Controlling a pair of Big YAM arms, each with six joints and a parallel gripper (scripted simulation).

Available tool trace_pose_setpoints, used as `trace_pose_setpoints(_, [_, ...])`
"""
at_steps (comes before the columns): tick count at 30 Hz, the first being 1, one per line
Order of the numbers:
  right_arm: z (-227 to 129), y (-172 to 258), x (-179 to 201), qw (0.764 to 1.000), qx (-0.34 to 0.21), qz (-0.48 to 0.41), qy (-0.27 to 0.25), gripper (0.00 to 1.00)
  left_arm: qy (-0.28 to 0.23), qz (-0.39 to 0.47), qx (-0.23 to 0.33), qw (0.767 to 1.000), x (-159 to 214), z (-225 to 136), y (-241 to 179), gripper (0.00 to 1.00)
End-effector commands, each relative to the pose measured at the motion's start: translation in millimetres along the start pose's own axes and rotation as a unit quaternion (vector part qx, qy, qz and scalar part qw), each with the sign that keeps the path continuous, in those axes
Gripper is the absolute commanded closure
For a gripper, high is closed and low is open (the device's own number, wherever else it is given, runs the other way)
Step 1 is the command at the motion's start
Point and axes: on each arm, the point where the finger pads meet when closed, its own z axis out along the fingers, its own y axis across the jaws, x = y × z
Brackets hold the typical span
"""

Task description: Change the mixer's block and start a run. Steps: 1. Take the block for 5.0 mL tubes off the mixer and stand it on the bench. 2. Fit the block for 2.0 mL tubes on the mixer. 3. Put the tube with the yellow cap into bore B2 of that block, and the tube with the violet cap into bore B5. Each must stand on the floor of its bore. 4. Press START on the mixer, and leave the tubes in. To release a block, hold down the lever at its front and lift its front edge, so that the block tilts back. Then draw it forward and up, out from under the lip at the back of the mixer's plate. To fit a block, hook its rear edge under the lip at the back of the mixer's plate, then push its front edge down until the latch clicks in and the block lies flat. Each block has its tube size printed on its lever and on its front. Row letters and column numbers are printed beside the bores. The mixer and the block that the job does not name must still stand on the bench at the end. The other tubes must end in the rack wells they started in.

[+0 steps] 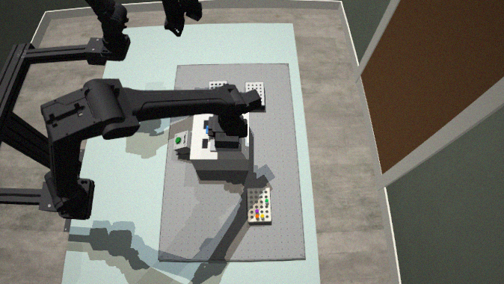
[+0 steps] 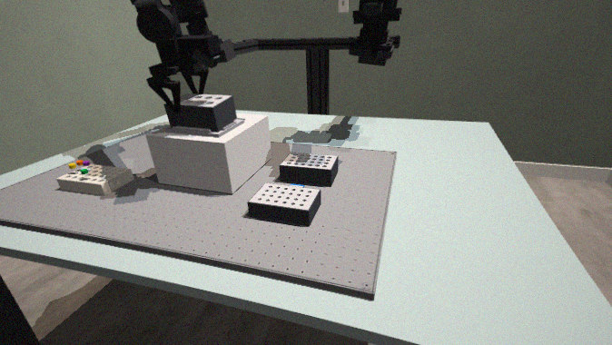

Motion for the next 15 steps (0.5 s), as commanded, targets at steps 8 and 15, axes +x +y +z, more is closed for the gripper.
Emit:
trace_pose_setpoints(8, [-14,-13,-18,1.0,0.017,-0.005,-0.007,1.0,-0.031,-0.011,-0.002,0.999,-25,-17,5,1.0])
trace_pose_setpoints(15, [-13,-20,-11,1.0,0.017,0.007,-0.015,1.0,-0.03,-0.012,-0.002,0.999,-25,-17,5,1.0])
